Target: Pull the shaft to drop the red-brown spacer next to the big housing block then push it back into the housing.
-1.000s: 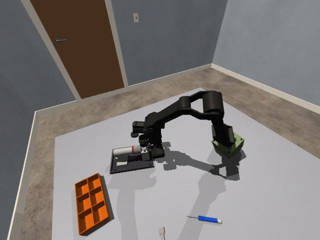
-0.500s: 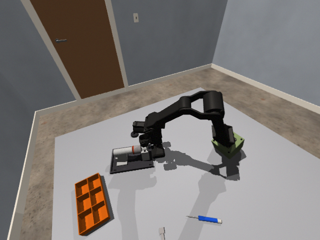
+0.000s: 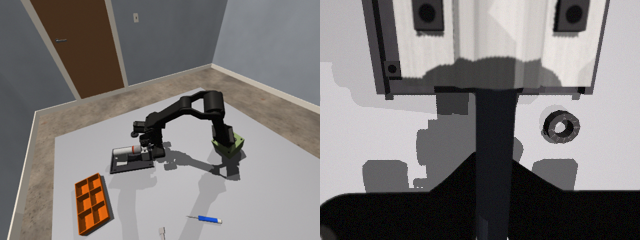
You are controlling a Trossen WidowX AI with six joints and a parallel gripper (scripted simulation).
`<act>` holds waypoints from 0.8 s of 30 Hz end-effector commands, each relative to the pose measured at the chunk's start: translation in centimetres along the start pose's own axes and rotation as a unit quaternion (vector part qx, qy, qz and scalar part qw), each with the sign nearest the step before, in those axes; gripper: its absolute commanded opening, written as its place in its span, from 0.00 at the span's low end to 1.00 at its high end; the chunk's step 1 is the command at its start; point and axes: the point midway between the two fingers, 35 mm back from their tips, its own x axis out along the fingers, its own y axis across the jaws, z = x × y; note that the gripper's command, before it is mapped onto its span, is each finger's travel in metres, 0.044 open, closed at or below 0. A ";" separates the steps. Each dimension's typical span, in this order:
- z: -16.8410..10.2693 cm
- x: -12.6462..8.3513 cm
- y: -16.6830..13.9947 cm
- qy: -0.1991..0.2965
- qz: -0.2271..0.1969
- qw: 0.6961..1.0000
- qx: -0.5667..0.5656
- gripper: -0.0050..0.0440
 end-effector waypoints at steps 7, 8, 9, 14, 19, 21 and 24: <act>0.2 -0.9 0.2 -0.015 -0.002 1.000 -0.005 0.00; 0.2 -0.9 0.1 -0.015 -0.002 1.000 -0.006 0.00; 0.2 -0.9 0.1 -0.015 -0.002 1.000 -0.006 0.00; 0.2 -0.9 0.1 -0.015 -0.002 1.000 -0.006 0.00; 0.1 -0.9 0.1 -0.015 -0.002 1.000 -0.006 0.00; 0.1 -0.9 0.1 -0.015 -0.002 1.000 -0.006 0.00; 0.0 -0.9 0.1 -0.015 -0.002 1.000 -0.006 0.00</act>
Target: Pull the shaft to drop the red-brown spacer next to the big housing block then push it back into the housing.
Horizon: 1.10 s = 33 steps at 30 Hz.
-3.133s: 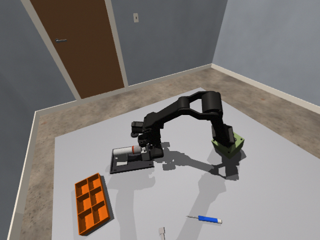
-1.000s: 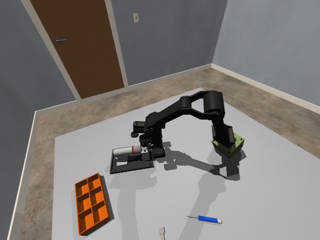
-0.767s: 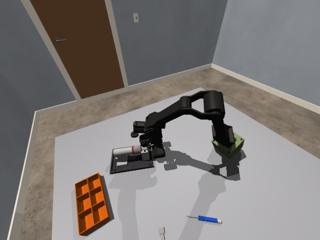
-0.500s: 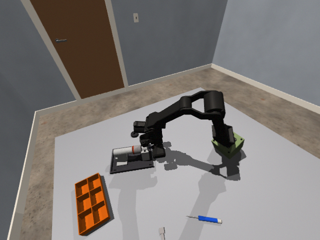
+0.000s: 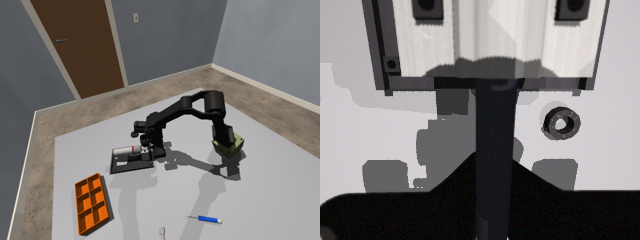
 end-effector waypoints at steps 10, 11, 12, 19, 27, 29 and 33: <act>0.2 -0.9 0.1 -0.015 -0.002 1.000 -0.006 0.00; 0.2 -0.9 0.1 -0.015 -0.002 1.000 -0.006 0.00; 0.2 -0.9 0.1 -0.015 -0.002 1.000 -0.006 0.00; 0.1 -0.9 0.1 -0.015 -0.002 1.000 -0.006 0.00; 0.0 -0.9 0.1 -0.015 -0.002 1.000 -0.006 0.00; 0.0 -0.9 0.1 -0.015 -0.002 1.000 -0.006 0.00; 0.0 -0.9 0.1 -0.015 -0.002 1.000 -0.006 0.00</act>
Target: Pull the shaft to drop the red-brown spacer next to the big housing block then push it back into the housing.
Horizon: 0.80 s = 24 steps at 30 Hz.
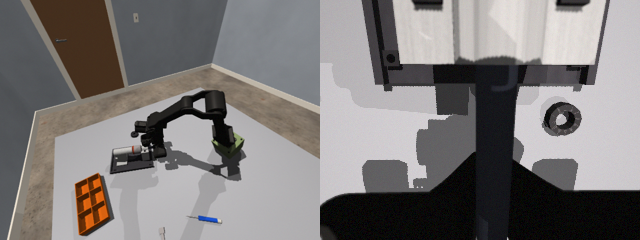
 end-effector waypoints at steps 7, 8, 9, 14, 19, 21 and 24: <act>0.3 -0.9 0.1 -0.015 -0.002 1.000 -0.006 0.00; 0.3 -0.9 0.1 -0.015 -0.002 1.000 -0.006 0.00; 0.3 -0.9 0.1 -0.015 -0.002 1.000 -0.006 0.00; 0.2 -0.9 0.1 -0.015 -0.002 1.000 -0.005 0.00; 0.1 -0.9 0.1 -0.015 -0.002 1.000 -0.006 0.00; 0.1 -0.9 0.1 -0.015 -0.002 1.000 -0.006 0.00; 0.1 -0.9 0.1 -0.015 -0.002 1.000 -0.006 0.00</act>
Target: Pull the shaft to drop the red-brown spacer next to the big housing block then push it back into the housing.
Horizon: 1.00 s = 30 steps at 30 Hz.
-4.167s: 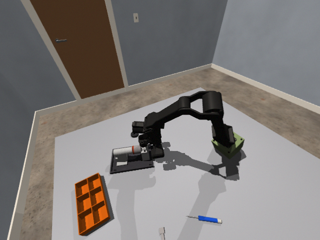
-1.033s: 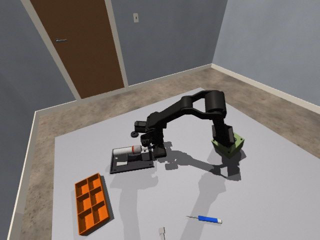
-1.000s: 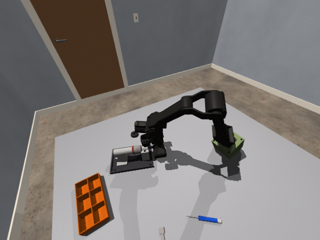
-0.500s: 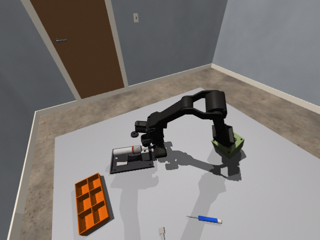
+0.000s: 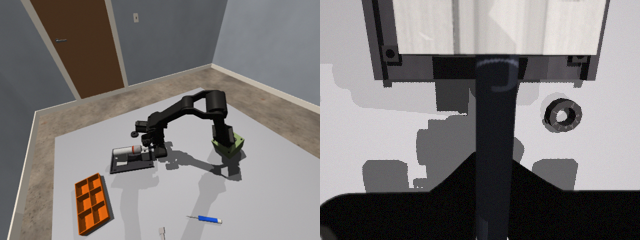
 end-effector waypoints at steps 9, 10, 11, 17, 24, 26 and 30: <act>0.3 -0.9 0.1 -0.015 -0.002 1.000 -0.006 0.00; 0.2 -0.9 0.1 -0.015 -0.002 1.000 -0.006 0.00; 0.2 -0.9 0.1 -0.015 -0.002 1.000 -0.006 0.00; 0.2 -0.9 0.1 -0.015 -0.002 1.000 -0.006 0.00; 0.1 -0.9 0.1 -0.015 -0.002 1.000 -0.006 0.00; 0.1 -0.9 0.1 -0.015 -0.002 1.000 -0.006 0.00; 0.0 -0.9 0.1 -0.015 -0.002 1.000 -0.006 0.00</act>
